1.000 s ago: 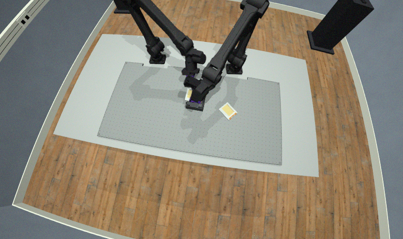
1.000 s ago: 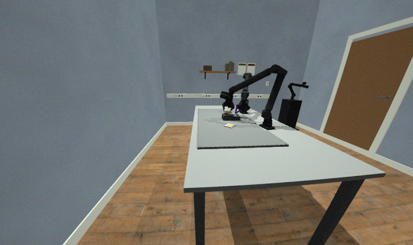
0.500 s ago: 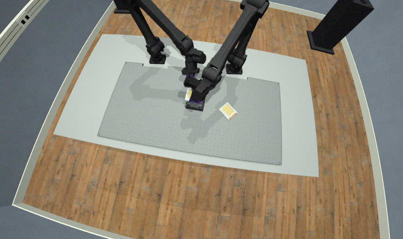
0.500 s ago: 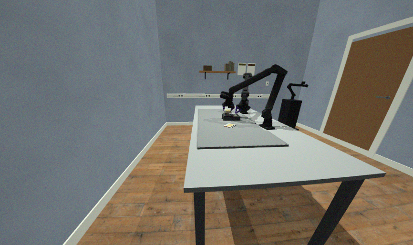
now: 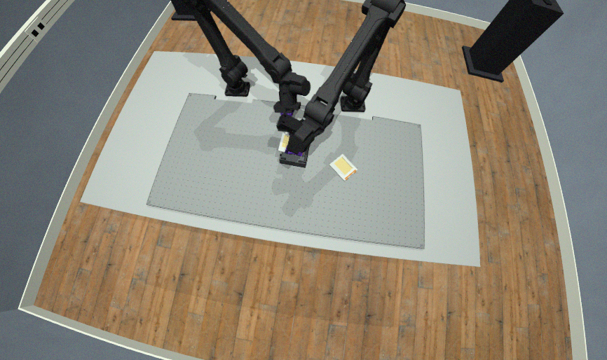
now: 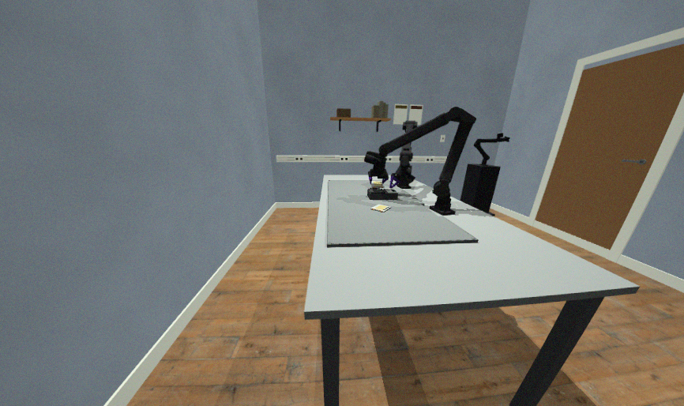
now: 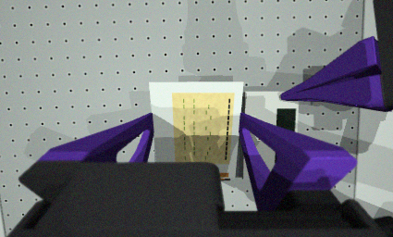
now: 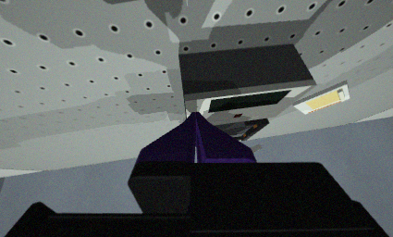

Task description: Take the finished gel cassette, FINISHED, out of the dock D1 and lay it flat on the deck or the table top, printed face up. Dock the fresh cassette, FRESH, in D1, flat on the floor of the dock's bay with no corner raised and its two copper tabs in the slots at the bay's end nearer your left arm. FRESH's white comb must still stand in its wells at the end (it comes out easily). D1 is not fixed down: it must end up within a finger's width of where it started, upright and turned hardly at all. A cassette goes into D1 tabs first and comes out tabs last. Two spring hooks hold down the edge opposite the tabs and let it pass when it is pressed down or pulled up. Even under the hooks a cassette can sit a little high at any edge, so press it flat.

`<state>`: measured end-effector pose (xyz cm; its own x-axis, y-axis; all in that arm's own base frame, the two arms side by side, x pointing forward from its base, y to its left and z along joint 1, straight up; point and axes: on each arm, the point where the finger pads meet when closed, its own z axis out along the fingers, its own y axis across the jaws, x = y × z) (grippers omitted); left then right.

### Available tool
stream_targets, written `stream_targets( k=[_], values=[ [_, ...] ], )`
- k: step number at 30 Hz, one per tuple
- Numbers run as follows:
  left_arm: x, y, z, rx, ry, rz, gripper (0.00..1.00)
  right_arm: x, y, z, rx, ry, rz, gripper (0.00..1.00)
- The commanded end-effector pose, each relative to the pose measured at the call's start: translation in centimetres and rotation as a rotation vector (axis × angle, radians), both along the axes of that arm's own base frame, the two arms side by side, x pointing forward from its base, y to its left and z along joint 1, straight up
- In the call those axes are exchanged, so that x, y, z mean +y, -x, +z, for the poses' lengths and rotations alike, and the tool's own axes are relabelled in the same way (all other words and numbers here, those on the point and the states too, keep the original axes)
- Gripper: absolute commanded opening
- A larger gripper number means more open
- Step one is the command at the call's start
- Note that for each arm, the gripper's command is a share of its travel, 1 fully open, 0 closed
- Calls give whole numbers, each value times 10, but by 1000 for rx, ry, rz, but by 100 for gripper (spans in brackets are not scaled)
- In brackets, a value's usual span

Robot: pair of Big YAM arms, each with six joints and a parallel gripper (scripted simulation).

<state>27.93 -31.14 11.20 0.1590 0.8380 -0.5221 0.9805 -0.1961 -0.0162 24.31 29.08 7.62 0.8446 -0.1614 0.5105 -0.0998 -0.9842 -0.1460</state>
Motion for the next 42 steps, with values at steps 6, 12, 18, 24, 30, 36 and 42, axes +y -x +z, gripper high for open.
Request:
stream_targets(
  k=[6, 12, 18, 24, 30, 36, 42],
  values=[
    [-4, -5, 6, -23, 18, 0, 0, 14, -2, 23, -24, -56, 2, 0],
    [-4, -5, 6, -23, 18, 0, 0, 14, -2, 23, -24, -56, 2, 0],
    [-4, -5, 6, -23, 18, 0, 0, 14, -2, 27, -30, -61, -1, 0],
    [-4, -5, 6, -23, 18, 0, 0, 14, -2, 27, -30, -61, -1, 0],
    [-4, -5, 6, -23, 18, 0, 0, 14, -2, 27, -30, -61, -1, 0],
    [-4, -5, 6, -23, 18, 0, 0, 15, -1, 32, -34, -62, -2, 0],
    [-4, -5, 6, -23, 18, 0, 0, 15, -1, 32, -34, -62, -2, 0]
  ],
)
